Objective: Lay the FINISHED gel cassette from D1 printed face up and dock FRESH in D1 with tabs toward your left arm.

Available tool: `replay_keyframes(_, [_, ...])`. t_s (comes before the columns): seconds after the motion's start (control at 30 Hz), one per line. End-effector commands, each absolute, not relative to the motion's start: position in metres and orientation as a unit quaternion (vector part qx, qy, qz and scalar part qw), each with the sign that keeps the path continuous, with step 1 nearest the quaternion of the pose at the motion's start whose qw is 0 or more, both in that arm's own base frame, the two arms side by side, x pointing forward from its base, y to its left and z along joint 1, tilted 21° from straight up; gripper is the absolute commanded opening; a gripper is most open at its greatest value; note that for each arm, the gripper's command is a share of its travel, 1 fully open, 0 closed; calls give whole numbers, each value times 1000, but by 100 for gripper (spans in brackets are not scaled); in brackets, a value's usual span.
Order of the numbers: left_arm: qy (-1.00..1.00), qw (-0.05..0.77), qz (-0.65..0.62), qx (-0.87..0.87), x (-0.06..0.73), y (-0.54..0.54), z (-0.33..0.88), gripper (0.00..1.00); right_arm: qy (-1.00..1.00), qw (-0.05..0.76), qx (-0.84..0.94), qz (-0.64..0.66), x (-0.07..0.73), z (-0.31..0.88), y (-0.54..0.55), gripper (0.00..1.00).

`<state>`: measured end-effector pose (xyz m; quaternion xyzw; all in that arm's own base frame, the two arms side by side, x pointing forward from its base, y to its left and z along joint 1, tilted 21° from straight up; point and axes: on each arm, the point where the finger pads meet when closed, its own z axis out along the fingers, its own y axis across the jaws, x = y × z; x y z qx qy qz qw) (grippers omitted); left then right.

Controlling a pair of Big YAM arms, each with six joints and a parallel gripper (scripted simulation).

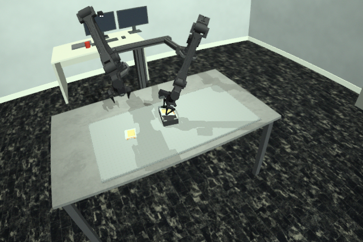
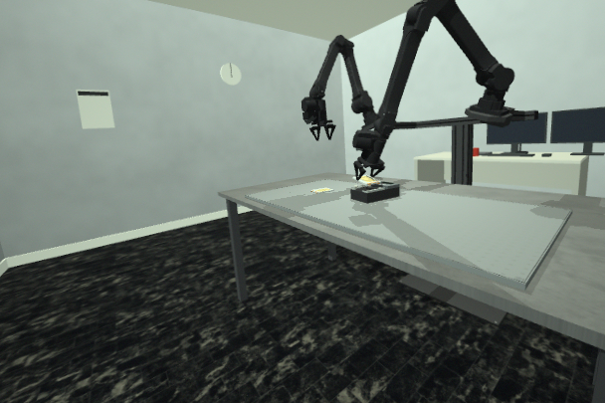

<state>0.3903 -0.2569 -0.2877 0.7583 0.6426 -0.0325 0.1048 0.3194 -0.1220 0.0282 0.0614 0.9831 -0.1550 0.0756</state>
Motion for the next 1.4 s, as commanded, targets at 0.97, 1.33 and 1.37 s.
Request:
replay_keyframes(0.97, [643,109,-32,758,406,-256,-304,0,982,88,59,-157,333,39,-120,100])
replay_keyframes(1.33, [643,109,-32,758,405,-254,-307,0,982,88,59,-157,333,39,-120,100])
replay_keyframes(1.37, [643,109,-32,758,405,-254,-307,0,982,88,59,-157,333,39,-120,100])
